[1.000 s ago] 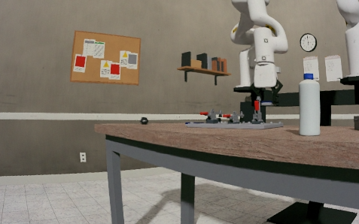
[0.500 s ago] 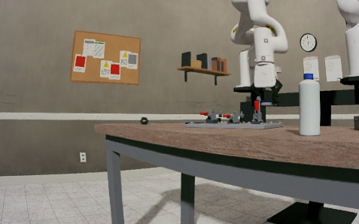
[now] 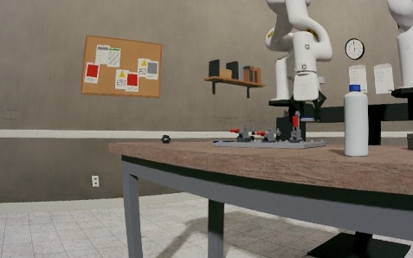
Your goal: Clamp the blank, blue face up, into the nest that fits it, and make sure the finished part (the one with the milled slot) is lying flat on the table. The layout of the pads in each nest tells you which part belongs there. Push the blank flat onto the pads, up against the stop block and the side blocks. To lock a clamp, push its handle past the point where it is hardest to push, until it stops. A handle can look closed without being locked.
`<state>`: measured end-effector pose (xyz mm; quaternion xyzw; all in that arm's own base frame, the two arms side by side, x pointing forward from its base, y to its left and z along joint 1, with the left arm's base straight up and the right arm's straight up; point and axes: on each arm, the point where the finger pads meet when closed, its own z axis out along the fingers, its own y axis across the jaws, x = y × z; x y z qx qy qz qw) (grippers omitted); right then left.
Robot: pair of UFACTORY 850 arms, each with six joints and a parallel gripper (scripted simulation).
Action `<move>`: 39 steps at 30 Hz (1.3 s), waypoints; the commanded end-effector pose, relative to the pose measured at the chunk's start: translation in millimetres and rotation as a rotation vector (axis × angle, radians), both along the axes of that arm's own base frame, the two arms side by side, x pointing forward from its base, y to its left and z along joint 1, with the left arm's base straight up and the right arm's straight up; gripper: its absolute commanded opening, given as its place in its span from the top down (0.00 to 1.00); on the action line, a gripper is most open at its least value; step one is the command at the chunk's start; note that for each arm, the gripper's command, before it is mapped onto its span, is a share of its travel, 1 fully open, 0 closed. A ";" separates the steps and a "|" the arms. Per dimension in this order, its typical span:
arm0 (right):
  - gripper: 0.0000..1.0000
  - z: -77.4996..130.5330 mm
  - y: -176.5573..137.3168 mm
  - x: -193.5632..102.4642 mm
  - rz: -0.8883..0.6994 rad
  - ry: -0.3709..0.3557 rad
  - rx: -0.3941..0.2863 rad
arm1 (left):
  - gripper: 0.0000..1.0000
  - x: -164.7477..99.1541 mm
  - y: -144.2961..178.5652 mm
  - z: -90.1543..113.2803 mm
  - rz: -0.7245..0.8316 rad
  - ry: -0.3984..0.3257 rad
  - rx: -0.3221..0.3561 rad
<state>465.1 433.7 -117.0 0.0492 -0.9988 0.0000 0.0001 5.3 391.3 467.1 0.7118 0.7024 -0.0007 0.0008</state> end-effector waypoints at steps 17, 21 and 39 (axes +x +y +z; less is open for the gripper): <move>1.00 1.0 27.6 -2.7 0.000 -0.001 0.001 | 0.00 0.0 0.4 0.9 0.000 0.000 0.002; 1.00 1.1 36.9 -4.0 0.000 -0.001 0.001 | 0.00 0.0 0.4 0.9 0.000 0.000 0.002; 1.00 1.2 75.7 -9.1 0.000 -0.001 0.001 | 0.00 0.0 0.4 0.9 0.000 0.000 0.002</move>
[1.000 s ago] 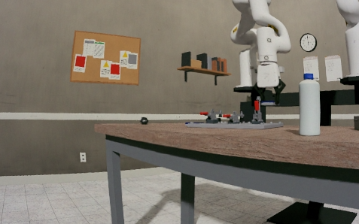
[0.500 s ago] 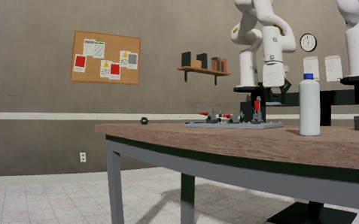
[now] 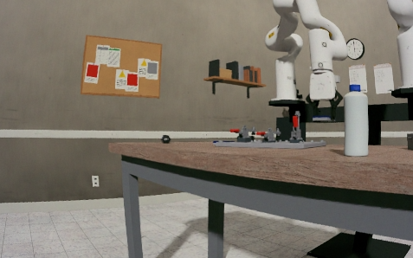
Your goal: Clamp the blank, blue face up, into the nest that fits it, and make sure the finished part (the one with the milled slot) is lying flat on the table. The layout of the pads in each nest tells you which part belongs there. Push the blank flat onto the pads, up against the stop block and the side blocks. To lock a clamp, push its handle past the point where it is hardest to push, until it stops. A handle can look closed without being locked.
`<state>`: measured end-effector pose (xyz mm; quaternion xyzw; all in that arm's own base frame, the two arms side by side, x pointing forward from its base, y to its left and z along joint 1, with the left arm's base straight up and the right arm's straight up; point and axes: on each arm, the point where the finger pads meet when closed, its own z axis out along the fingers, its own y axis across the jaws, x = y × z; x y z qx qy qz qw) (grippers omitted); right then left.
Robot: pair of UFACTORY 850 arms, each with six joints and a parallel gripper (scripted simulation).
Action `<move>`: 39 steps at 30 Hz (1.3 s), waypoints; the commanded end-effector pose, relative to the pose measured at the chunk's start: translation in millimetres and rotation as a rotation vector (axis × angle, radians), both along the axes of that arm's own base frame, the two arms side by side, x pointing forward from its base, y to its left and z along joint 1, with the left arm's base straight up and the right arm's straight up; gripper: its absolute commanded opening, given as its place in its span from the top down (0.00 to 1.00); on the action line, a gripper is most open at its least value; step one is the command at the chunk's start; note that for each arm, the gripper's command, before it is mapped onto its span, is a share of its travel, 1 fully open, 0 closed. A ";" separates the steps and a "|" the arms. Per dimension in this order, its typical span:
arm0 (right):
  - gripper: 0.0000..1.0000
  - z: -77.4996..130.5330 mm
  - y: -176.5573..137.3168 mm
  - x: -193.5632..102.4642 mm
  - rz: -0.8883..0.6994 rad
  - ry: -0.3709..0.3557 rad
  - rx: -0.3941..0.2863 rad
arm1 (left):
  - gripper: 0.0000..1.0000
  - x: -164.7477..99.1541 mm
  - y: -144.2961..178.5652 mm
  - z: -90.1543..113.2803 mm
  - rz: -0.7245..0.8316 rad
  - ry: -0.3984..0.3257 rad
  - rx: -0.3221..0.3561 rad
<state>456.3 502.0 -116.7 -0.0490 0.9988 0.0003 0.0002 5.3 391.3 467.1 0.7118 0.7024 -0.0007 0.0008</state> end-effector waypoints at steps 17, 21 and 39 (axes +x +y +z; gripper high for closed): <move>1.00 1.0 34.2 -3.8 0.000 -0.001 0.001 | 0.00 0.0 0.4 0.9 0.000 0.000 0.002; 1.00 1.0 38.7 -4.4 0.000 -0.001 0.001 | 0.00 0.0 0.4 0.9 0.000 0.000 0.002; 1.00 1.0 46.0 -5.4 0.000 -0.001 0.001 | 0.00 0.0 0.4 0.9 0.000 0.000 0.002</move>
